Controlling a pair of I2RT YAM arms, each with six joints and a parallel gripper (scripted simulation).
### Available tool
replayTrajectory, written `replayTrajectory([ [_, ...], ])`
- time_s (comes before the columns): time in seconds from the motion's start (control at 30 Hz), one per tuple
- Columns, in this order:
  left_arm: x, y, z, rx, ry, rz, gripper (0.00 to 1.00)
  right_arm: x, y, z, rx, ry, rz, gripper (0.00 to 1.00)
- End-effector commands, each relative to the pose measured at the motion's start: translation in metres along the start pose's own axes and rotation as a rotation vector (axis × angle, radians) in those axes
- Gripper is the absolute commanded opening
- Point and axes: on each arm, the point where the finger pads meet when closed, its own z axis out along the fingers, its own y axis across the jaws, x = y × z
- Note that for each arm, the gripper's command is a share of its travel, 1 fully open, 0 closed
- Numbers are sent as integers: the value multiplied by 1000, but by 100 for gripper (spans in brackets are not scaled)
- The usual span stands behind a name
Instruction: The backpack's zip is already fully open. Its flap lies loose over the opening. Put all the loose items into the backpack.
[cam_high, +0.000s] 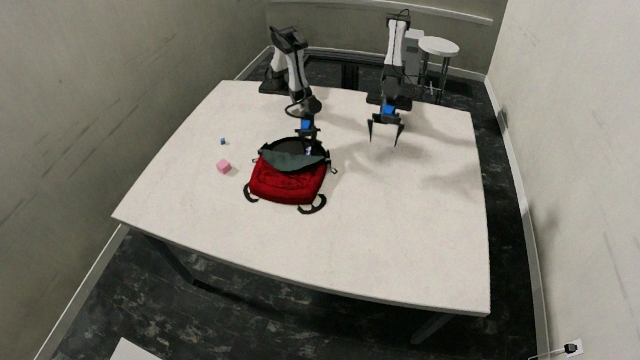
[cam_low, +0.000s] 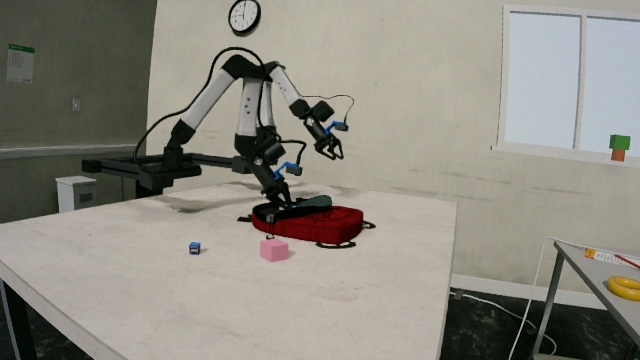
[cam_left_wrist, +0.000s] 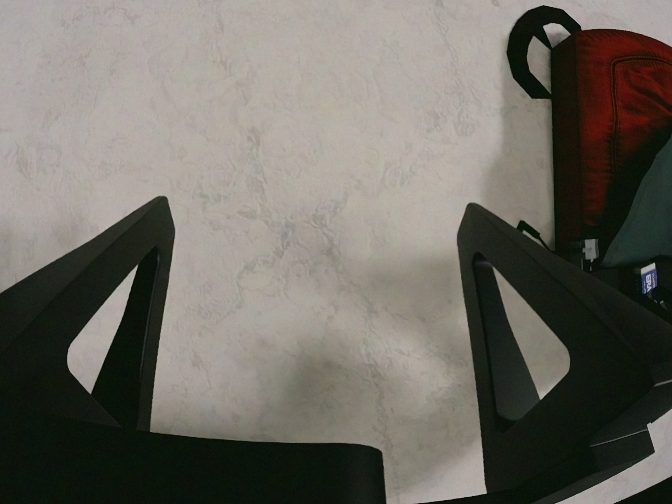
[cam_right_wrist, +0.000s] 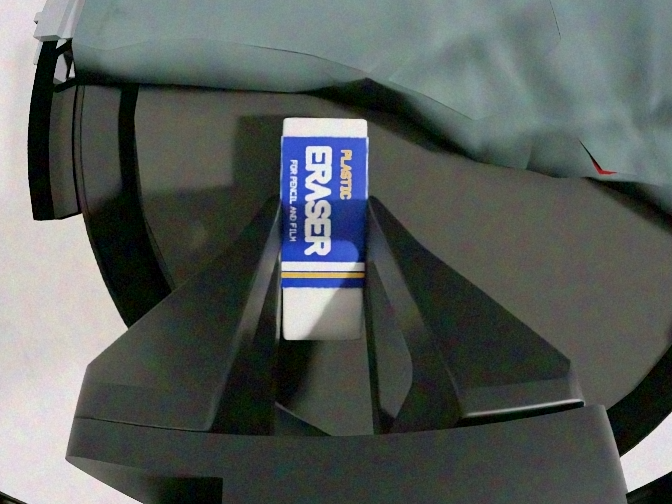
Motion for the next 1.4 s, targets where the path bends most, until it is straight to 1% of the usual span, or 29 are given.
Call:
replayTrajectory([
  [0.0,-6,-2,-2,5,-18,5,90,19,-6,1,16,57,-22,16],
  [0.73,-6,-2,-2,5,-18,5,90,20,-6,1,16,57,-22,16],
  [0.77,-6,-2,-2,5,-18,5,90,6,0,8,9,38,-13,16],
  [0.9,-6,-2,-2,5,-18,5,90,6,0,8,9,38,-13,16],
  [0.93,-6,-2,-2,5,-18,5,90,-1,2,3,3,13,-5,16],
  [0.97,-6,-2,-2,5,-18,5,90,-1,2,3,3,13,-5,16],
  [1.0,-6,-2,-2,5,-18,5,90,-10,5,-2,-8,-24,9,16],
  [1.03,-6,-2,-2,5,-18,5,90,-6,3,0,-4,-13,5,16],
  [1.23,-6,-2,-2,5,-18,5,90,-6,3,0,-4,-13,5,16],
  [1.27,-6,-2,-2,5,-18,5,90,-6,3,0,-4,-13,5,23],
  [1.37,-6,-2,-2,5,-18,5,90,-6,3,0,-4,-13,5,23],
])
